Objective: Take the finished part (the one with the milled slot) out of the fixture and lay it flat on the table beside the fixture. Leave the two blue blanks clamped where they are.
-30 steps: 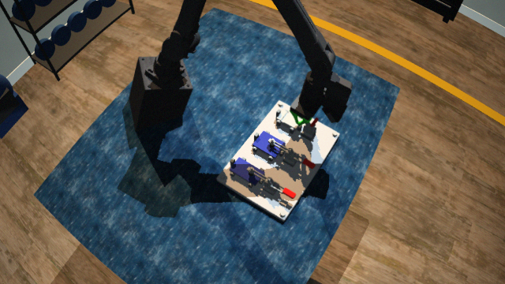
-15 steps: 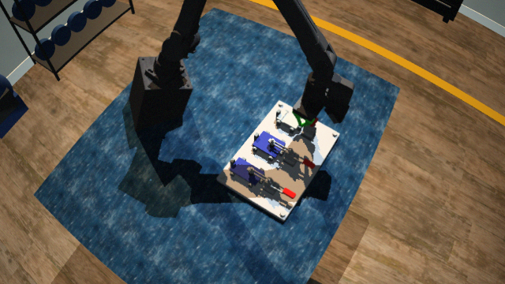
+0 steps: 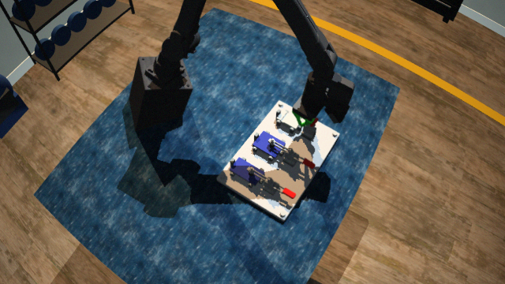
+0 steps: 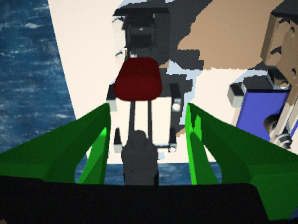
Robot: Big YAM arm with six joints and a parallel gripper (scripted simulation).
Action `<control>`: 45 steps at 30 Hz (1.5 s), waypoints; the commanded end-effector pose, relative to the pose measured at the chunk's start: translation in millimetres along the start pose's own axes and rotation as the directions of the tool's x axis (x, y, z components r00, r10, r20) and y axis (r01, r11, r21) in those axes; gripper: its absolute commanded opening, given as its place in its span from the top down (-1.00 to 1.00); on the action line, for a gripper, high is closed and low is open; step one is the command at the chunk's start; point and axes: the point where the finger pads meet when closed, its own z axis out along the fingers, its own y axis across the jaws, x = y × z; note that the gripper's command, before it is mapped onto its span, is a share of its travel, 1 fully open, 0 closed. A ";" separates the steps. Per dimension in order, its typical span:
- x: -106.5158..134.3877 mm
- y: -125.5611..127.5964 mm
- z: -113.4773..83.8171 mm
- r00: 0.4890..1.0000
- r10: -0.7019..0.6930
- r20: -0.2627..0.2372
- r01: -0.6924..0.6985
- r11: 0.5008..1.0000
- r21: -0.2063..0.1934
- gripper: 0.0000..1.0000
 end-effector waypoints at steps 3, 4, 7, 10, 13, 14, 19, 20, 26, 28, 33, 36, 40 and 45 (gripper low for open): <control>-28.9 9.7 -47.6 0.996 -0.024 0.081 0.025 1.000 -0.015 0.11; -28.6 9.7 -50.9 0.996 -0.024 0.081 0.025 1.000 -0.015 0.11; -27.8 9.8 -60.1 0.996 -0.024 0.082 0.026 1.000 -0.015 0.11; -27.2 9.8 -67.4 0.996 -0.025 0.082 0.026 1.000 -0.015 0.11; -26.9 9.8 -70.8 0.996 -0.025 0.083 0.026 1.000 -0.015 0.11; -26.9 9.8 -70.8 0.996 -0.025 0.083 0.026 1.000 -0.015 0.11; -25.6 12.1 -71.3 0.997 -0.030 0.077 0.031 0.999 -0.014 0.11; -25.6 12.1 -71.4 0.997 -0.030 0.078 0.031 0.999 -0.015 0.11; -40.4 6.1 -64.7 0.994 -0.029 0.101 0.030 0.999 -0.010 0.11; -41.4 7.3 -62.5 0.994 -0.033 0.100 0.034 0.999 -0.010 0.11; -40.8 9.5 -61.9 0.994 -0.037 0.098 0.038 0.999 -0.011 0.11; -43.6 7.6 -62.2 0.994 -0.035 0.104 0.036 0.999 -0.009 0.11; -47.6 5.2 -63.6 0.993 -0.032 0.114 0.033 0.999 -0.008 0.11; -49.1 6.6 -63.7 0.992 -0.036 0.117 0.037 0.999 -0.008 0.11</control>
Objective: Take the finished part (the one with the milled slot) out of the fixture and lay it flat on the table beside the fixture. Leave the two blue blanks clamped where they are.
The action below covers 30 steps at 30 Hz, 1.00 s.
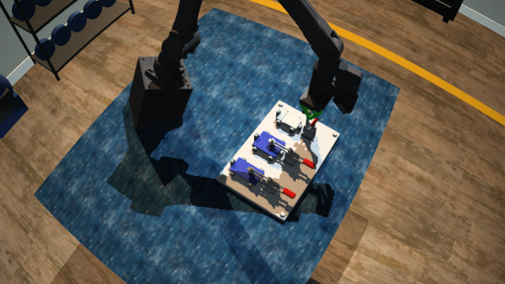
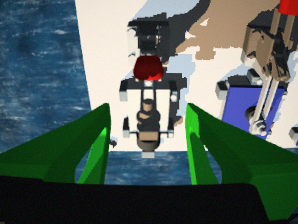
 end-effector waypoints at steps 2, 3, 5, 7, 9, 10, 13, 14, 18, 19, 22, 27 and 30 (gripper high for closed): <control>-35.3 2.0 -14.5 0.997 -0.021 0.071 0.021 1.000 -0.004 0.11; -35.3 2.0 -14.5 0.997 -0.021 0.071 0.021 1.000 -0.004 0.11; -35.8 2.6 -14.5 0.997 -0.022 0.072 0.023 1.000 -0.004 0.11; -37.4 1.5 -15.0 0.997 -0.021 0.076 0.021 1.000 -0.003 0.11; -38.5 1.7 -15.1 0.997 -0.022 0.078 0.022 1.000 -0.003 0.11; -38.9 2.3 -15.1 0.997 -0.023 0.079 0.024 1.000 -0.004 0.11; -40.0 2.9 -15.1 0.996 -0.025 0.082 0.025 1.000 -0.004 0.11; -40.5 2.6 -15.3 0.996 -0.025 0.083 0.025 1.000 -0.003 0.11; -41.7 1.8 -15.8 0.996 -0.024 0.086 0.024 1.000 -0.003 0.11; -41.7 1.8 -15.8 0.996 -0.024 0.086 0.024 1.000 -0.003 0.11; -41.5 3.3 -15.4 0.996 -0.027 0.085 0.027 1.000 -0.004 0.11; -42.3 2.7 -15.7 0.996 -0.026 0.087 0.026 1.000 -0.003 0.11; -42.8 2.4 -15.9 0.996 -0.025 0.088 0.026 1.000 -0.003 0.11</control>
